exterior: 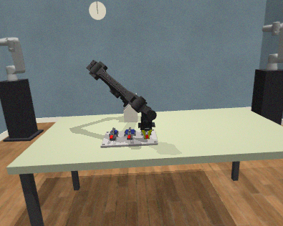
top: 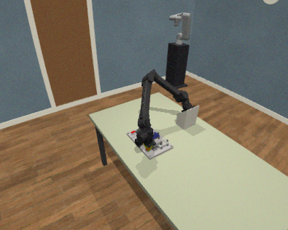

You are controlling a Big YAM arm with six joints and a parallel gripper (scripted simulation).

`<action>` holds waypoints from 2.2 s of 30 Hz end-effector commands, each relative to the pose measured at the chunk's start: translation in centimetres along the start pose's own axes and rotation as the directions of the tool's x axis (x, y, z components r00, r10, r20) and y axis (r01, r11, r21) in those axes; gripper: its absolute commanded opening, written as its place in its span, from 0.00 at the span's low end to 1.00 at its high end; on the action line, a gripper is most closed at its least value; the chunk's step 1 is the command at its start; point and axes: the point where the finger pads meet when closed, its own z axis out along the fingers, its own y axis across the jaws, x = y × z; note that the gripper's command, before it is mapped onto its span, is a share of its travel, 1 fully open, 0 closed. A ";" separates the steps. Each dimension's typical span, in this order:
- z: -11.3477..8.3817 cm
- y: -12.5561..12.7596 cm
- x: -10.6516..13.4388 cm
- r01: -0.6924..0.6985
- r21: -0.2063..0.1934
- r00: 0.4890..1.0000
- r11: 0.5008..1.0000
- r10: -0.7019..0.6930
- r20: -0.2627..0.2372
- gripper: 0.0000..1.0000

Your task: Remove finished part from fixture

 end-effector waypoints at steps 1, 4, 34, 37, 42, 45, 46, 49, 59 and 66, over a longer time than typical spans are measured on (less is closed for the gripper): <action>-2.8 0.3 -0.1 0.002 -0.005 1.000 1.000 -0.002 0.029 0.00; -3.0 0.3 0.0 0.002 -0.005 1.000 1.000 -0.002 0.029 0.00; -4.6 0.3 1.8 0.002 -0.006 1.000 1.000 -0.002 0.027 0.00; -4.7 0.3 2.0 0.002 -0.006 1.000 1.000 -0.002 0.027 0.00; -4.8 0.3 2.3 0.002 -0.006 1.000 1.000 -0.002 0.027 0.00; -4.9 0.3 2.6 0.002 -0.006 1.000 1.000 -0.002 0.027 0.00; -4.9 0.3 2.6 0.002 -0.006 1.000 1.000 -0.002 0.027 0.00; -5.0 0.3 2.8 0.002 -0.006 1.000 1.000 -0.002 0.027 0.00; -5.1 0.3 3.4 0.002 -0.006 1.000 1.000 -0.002 0.027 0.00; -5.1 0.3 3.8 0.002 -0.006 1.000 1.000 -0.002 0.027 0.00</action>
